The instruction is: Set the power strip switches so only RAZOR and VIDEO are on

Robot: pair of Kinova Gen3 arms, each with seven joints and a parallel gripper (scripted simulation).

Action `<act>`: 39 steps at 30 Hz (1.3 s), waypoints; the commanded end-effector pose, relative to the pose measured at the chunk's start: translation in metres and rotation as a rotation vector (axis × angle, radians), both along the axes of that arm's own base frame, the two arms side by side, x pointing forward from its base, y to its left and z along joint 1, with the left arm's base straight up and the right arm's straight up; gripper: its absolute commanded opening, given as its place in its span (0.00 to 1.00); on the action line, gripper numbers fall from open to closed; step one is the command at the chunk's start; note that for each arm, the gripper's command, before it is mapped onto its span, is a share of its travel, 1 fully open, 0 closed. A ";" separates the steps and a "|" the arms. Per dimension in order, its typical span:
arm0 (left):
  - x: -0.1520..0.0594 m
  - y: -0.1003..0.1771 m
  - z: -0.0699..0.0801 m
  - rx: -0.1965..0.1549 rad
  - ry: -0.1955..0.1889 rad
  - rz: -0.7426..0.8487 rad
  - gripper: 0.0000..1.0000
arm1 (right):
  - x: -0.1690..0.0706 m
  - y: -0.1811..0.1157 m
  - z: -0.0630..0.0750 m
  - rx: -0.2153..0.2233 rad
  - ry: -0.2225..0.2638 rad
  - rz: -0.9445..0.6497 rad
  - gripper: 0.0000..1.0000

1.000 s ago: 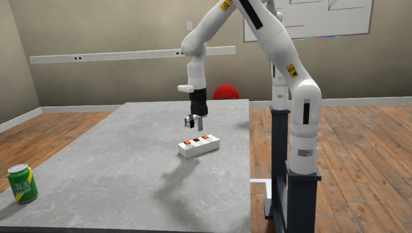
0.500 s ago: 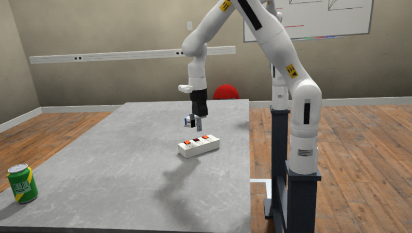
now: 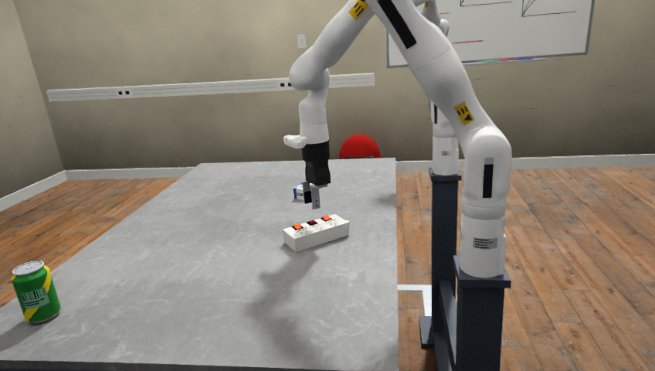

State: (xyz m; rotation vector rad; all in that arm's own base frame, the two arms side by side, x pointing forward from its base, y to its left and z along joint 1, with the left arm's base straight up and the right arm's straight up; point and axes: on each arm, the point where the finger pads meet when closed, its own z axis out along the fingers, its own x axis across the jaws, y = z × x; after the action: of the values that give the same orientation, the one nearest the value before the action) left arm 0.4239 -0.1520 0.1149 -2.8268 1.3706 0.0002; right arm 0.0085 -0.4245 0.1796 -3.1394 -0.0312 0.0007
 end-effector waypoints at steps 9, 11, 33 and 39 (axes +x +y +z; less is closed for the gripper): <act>0.001 0.000 0.001 0.000 -0.002 0.000 0.00 | 0.000 0.000 0.001 -0.002 0.000 0.000 1.00; 0.001 0.000 0.001 0.000 -0.002 0.000 0.00 | 0.000 0.000 0.001 -0.002 0.000 0.000 1.00; 0.001 0.000 -0.001 0.000 -0.002 0.000 0.00 | 0.000 0.000 0.001 -0.002 0.000 0.000 1.00; 0.001 0.000 -0.005 0.000 -0.002 0.000 0.00 | 0.000 0.000 0.001 -0.002 0.000 0.000 1.00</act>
State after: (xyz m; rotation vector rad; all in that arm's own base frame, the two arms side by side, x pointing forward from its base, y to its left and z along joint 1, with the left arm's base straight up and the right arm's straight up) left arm 0.4239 -0.1519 0.1096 -2.8268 1.3708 0.0004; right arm 0.0085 -0.4245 0.1796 -3.1394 -0.0312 0.0007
